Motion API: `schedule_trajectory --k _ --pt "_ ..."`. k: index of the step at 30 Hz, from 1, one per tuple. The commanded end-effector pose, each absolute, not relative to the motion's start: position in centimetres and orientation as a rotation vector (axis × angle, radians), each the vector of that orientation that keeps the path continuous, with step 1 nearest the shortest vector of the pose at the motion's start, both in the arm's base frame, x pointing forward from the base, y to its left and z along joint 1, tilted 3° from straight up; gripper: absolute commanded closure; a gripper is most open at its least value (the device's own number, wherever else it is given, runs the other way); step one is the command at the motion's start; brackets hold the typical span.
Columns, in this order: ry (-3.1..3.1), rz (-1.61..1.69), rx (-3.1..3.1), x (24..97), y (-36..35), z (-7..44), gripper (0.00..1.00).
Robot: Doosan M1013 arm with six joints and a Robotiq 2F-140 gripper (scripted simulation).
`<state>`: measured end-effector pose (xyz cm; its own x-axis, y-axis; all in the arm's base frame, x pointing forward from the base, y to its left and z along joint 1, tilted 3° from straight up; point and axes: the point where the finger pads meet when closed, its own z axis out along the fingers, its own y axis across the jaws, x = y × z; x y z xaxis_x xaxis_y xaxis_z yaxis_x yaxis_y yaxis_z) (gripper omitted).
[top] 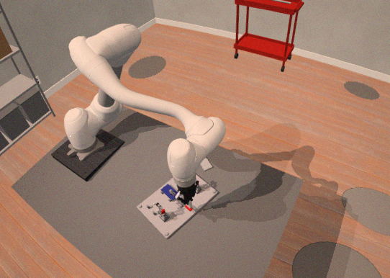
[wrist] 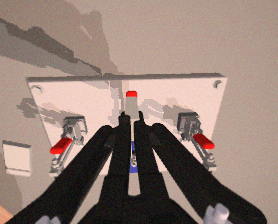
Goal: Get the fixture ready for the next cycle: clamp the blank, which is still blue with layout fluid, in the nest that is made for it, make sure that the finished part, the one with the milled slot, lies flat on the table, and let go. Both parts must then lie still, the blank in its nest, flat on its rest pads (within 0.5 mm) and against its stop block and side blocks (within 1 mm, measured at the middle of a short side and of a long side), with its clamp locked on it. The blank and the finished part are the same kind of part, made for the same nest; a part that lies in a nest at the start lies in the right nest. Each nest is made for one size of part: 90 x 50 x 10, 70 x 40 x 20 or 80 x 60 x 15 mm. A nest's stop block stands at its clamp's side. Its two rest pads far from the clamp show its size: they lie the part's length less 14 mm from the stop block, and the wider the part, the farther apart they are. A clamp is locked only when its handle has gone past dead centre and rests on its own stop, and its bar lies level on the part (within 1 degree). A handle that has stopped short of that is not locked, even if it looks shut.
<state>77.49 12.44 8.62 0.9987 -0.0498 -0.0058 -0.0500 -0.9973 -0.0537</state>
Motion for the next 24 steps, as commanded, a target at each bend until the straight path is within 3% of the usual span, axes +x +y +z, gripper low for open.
schedule_trajectory --k 1,24 --pt "0.074 0.0 -3.088 77.83 12.15 8.5 1.0" --pt "0.074 0.0 -3.088 77.93 12.12 7.85 1.0"
